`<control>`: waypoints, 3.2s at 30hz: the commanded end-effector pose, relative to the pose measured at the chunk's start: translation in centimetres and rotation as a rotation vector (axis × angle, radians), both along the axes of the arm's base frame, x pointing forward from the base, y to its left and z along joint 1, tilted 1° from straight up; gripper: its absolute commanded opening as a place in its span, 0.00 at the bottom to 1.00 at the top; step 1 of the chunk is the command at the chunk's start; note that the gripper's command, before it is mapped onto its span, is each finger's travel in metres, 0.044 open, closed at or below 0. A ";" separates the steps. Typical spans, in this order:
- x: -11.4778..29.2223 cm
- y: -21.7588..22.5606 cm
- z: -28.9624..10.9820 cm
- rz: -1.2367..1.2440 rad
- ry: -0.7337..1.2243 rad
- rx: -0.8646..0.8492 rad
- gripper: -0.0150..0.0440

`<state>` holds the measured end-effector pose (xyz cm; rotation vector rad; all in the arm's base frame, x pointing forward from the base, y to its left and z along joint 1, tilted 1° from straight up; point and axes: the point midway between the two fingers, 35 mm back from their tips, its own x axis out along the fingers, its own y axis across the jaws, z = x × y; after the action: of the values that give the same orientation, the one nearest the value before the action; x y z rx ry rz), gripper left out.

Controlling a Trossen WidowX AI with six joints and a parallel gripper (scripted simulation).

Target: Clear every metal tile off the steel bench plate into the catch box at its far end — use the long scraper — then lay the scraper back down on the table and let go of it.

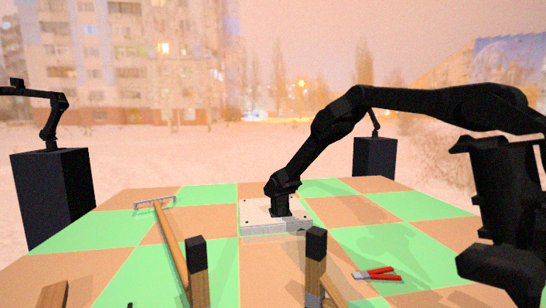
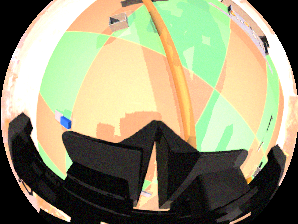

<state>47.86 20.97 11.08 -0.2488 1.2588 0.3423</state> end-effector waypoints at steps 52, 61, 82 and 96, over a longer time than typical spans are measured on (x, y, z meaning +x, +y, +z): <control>1.3 -1.5 -8.3 0.015 0.034 -0.029 0.25; 2.0 -2.1 -8.3 0.015 0.029 -0.029 0.25; 3.4 -3.6 -8.2 0.015 0.019 -0.028 0.25; 4.3 -4.6 -8.2 0.016 0.012 -0.027 0.25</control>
<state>51.76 17.03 3.15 -0.2806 1.2752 0.3458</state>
